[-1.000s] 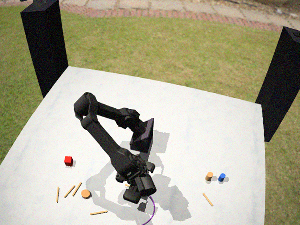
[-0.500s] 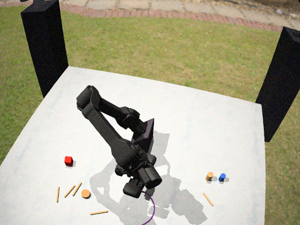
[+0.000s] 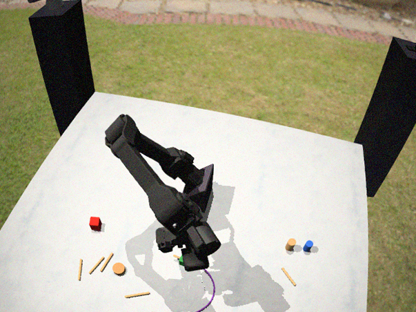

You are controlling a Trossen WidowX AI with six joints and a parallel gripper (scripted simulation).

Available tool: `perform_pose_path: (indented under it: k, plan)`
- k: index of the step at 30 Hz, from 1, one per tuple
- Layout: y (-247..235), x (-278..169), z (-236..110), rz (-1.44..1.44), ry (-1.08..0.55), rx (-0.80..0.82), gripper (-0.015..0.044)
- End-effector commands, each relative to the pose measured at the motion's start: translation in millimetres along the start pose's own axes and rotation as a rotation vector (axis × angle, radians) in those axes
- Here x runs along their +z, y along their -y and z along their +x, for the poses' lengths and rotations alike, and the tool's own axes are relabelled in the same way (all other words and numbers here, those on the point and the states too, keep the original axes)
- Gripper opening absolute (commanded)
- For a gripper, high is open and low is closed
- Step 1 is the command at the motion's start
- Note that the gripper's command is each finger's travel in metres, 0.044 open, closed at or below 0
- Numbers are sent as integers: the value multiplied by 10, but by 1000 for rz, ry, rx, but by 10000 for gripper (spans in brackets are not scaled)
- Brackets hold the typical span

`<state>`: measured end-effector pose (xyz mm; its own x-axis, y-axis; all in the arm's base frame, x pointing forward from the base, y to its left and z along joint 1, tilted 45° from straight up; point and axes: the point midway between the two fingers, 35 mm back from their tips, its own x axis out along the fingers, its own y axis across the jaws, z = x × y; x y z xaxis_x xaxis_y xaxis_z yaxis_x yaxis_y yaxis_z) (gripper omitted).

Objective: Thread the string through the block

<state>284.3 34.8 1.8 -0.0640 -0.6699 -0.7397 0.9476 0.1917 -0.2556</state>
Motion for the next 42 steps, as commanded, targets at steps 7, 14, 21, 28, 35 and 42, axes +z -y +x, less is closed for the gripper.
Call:
perform_pose_path:
  k: [7, 14, 21, 28, 35, 42]
  plan:
    - [122, 165, 9, -993, 4, -17, 121]
    - [197, 263, 14, -1664, -5, -28, 121]
    - [264, 345, 21, -2200, -20, -36, 121]
    - [303, 390, 24, -2572, -32, -38, 121]
    - [303, 390, 24, -2572, -32, -38, 121]
    - [303, 390, 27, -2572, -32, -38, 121]
